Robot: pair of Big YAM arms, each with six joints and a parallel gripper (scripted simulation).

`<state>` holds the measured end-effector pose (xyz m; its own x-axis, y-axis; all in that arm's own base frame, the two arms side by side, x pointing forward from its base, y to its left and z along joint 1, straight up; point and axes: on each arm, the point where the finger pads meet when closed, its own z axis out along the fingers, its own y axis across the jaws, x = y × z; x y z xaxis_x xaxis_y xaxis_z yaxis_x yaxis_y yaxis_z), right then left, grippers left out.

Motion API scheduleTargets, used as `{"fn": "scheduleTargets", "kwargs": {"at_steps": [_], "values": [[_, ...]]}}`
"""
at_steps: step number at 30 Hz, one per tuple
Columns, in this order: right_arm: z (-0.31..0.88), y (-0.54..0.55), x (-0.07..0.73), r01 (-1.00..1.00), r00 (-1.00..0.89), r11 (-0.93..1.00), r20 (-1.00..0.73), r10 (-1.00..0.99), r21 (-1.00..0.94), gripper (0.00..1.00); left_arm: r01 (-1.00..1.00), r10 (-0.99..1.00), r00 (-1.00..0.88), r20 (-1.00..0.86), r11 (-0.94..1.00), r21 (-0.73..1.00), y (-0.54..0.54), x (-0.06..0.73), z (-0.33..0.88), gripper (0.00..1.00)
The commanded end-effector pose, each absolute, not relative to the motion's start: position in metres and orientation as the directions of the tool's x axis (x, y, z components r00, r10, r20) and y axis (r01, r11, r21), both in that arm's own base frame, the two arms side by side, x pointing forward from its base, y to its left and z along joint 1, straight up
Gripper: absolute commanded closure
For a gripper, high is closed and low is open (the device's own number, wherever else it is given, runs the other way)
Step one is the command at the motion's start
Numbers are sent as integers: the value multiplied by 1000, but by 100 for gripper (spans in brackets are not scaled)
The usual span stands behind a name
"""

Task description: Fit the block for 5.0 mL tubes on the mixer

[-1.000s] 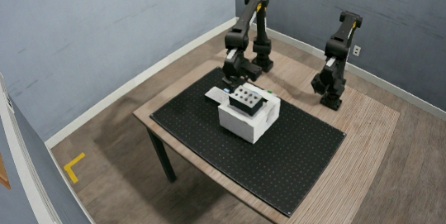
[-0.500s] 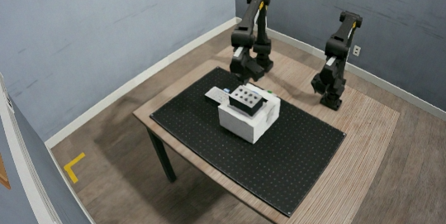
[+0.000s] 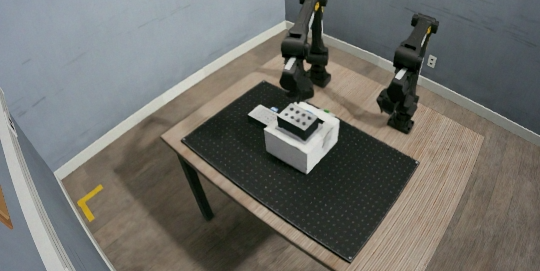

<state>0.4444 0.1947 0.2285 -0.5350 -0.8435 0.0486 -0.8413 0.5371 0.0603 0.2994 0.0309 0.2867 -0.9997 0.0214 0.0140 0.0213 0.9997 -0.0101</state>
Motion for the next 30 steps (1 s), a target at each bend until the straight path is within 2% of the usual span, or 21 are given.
{"fn": "scheduleTargets", "kwargs": {"at_steps": [1,15,22,30], "values": [[246,201,450,-802,-596,596,11,-803,23,100,7,7,-1000,-10,1000,-6,34,298,289,0],[235,200,447,-569,-821,822,34,-569,23,100,8,8,-999,-40,1000,-2,34,304,299,0],[223,212,434,-500,-863,866,64,-500,30,100,8,8,-998,-61,1000,0,35,308,307,0],[247,212,436,-350,-937,937,7,-350,19,100,8,8,-997,-83,1000,3,35,312,315,0]]}}
